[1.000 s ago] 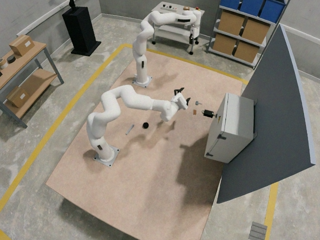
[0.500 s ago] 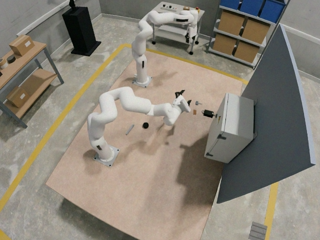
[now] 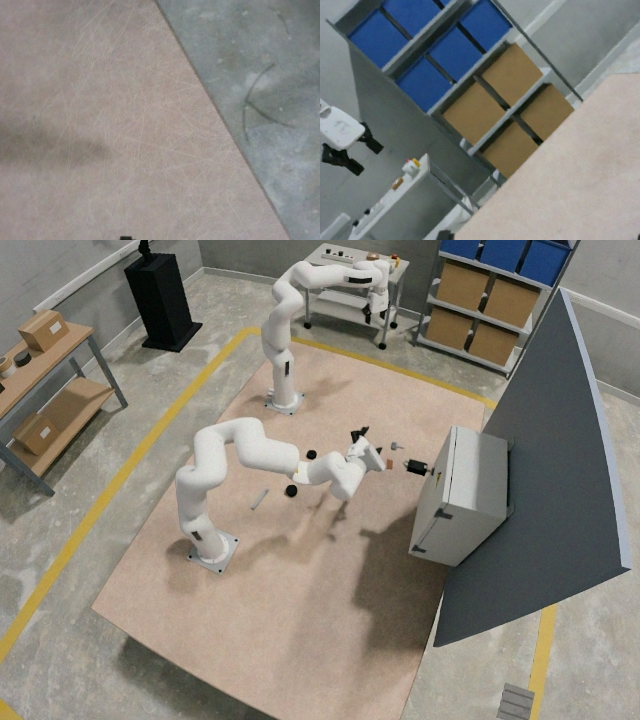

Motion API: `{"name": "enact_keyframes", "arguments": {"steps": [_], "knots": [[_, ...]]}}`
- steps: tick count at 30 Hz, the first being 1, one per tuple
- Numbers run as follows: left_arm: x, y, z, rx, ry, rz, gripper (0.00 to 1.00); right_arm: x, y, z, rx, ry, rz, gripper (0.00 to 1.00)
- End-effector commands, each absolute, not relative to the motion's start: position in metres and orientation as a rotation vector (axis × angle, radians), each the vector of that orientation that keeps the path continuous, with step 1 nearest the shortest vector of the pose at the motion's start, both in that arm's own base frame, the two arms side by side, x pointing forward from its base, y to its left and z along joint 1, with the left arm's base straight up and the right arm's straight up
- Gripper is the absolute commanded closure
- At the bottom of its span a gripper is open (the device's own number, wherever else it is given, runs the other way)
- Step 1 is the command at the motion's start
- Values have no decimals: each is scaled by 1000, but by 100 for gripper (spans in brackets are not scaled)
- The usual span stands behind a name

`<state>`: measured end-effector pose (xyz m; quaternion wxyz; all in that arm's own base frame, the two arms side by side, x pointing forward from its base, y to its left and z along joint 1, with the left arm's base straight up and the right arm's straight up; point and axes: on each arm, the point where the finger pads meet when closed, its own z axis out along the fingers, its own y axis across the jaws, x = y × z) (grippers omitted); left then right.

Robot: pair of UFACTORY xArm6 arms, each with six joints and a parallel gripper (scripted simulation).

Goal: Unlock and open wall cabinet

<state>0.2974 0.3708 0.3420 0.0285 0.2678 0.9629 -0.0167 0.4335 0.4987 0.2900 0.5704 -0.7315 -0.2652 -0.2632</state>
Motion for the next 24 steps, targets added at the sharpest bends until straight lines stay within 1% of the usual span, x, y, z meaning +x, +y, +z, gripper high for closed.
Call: {"name": "enact_keyframes", "arguments": {"steps": [1,9,20,24], "knots": [[285,377,338,941,2932,-35,0,435,478,294,-1754,-653,-561,0],[273,382,334,1024,2906,-27,0,436,462,294,-1791,-668,-525,0],[238,392,321,1286,2809,-10,0,438,404,288,-1942,-692,-407,0],[238,393,321,1279,2812,-9,0,438,406,289,-1937,-692,-411,0]]}}
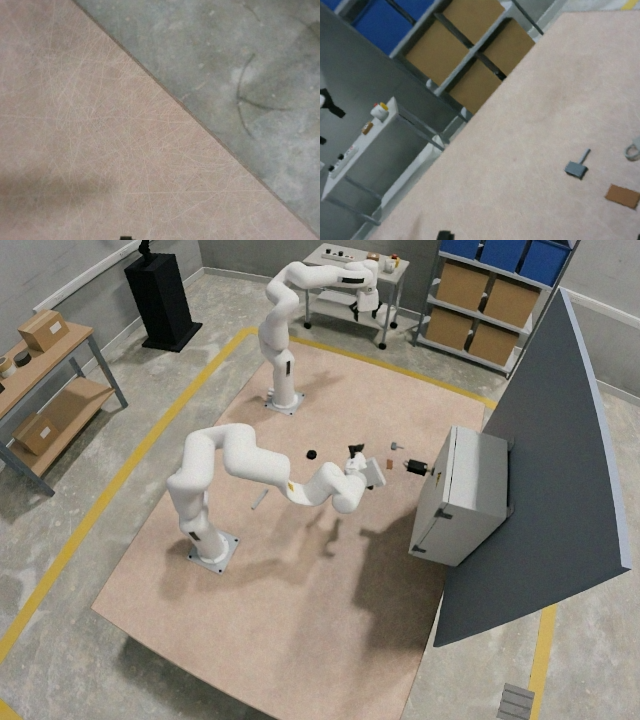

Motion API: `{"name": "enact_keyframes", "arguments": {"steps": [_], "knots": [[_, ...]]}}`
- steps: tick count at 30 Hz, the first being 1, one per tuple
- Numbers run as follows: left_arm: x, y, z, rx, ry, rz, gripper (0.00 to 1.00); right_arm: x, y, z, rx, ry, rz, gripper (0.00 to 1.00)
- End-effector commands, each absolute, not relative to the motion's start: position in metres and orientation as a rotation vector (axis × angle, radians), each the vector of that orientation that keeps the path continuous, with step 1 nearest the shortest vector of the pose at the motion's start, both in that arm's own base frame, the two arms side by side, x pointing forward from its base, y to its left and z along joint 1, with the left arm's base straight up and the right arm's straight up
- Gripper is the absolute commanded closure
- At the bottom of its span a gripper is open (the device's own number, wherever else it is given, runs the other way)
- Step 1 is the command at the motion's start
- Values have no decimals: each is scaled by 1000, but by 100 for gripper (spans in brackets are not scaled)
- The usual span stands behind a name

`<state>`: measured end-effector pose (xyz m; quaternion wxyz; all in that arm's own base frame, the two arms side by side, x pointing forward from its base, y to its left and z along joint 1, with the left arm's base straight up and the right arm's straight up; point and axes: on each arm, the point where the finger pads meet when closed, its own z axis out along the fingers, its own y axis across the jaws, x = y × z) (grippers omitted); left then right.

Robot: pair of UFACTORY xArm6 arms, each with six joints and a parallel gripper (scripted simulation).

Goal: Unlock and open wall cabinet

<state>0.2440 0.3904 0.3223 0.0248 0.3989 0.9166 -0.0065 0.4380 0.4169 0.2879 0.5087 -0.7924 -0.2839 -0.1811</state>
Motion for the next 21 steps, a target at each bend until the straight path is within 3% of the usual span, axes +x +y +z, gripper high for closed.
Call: {"name": "enact_keyframes", "arguments": {"steps": [1,21], "knots": [[236,393,321,1294,2806,-8,0,438,402,288,-1947,-692,-404,0],[186,402,301,1642,2635,9,0,437,308,271,-2230,-651,-249,0]]}}
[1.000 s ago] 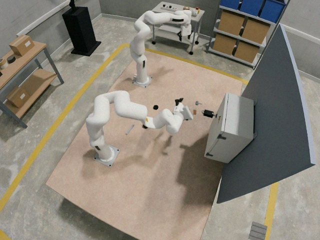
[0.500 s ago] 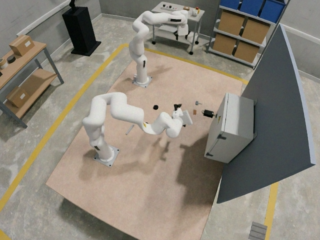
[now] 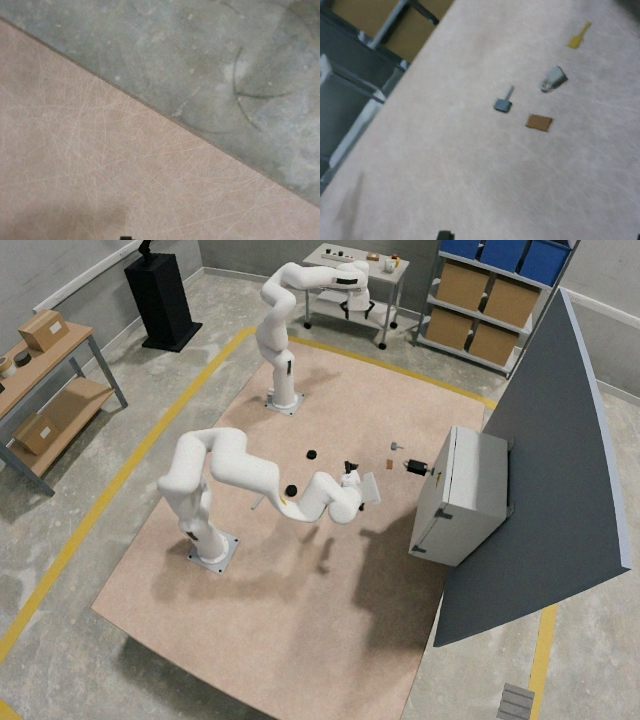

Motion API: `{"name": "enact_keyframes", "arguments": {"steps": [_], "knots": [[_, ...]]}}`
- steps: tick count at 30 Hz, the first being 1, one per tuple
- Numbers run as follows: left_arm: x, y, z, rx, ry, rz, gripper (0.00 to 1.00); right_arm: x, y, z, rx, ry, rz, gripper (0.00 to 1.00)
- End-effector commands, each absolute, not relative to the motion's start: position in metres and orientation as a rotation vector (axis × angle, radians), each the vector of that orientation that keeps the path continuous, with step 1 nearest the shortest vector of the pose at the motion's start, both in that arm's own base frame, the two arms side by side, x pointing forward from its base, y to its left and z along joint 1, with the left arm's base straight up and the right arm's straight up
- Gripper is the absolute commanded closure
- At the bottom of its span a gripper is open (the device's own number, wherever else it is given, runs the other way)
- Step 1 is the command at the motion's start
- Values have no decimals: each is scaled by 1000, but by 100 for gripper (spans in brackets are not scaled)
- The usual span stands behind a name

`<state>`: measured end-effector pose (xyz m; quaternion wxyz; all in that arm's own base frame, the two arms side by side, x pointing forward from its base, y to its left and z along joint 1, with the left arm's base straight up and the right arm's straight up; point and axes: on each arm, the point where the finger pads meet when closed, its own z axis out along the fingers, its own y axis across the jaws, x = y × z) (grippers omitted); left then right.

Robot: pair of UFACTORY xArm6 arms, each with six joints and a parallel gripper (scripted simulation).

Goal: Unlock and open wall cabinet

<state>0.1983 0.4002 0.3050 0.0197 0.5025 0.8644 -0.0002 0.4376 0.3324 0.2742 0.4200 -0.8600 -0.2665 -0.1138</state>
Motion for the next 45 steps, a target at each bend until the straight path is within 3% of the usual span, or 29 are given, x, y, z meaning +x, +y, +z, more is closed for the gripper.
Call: {"name": "enact_keyframes", "arguments": {"steps": [1,45], "knots": [[182,403,300,1672,2618,10,0,437,298,270,-2260,-642,-235,0],[74,396,254,2368,2062,11,0,404,18,249,-3091,-55,-4,0]]}}
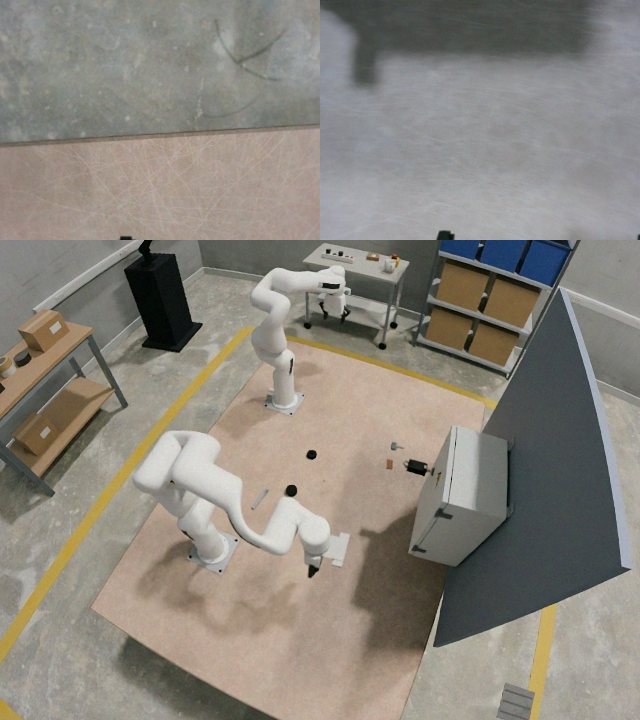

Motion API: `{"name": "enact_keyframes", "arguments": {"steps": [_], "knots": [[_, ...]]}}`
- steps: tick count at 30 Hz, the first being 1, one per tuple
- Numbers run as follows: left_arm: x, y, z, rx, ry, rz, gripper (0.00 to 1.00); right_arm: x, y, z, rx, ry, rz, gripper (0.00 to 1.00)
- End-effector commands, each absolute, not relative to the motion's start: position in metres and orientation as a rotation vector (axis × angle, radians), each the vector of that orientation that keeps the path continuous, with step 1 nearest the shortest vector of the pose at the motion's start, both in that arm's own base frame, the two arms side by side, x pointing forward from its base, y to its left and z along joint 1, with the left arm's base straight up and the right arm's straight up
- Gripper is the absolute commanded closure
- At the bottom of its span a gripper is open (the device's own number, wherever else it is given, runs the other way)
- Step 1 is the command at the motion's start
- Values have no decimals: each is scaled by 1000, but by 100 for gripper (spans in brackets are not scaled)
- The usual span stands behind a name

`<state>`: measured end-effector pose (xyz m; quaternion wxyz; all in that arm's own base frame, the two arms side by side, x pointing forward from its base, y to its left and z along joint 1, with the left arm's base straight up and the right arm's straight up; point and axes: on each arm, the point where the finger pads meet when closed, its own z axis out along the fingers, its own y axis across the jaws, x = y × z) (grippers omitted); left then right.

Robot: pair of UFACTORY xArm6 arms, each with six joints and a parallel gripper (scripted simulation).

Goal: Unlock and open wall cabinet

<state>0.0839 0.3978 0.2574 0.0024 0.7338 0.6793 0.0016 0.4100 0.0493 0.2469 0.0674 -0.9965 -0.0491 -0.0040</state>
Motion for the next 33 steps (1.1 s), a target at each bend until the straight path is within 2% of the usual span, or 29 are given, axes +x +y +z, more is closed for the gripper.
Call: {"name": "enact_keyframes", "arguments": {"steps": [1,6,24,33], "knots": [[71,396,253,2382,2047,10,0,402,11,250,-3110,-31,-2,0],[63,394,249,2427,1997,8,0,396,-12,252,-3171,49,3,0],[68,395,251,2403,2025,4,0,401,0,251,-3143,1,-4,0],[68,395,251,2403,2025,4,0,397,-48,251,-3139,187,-3,0]]}}
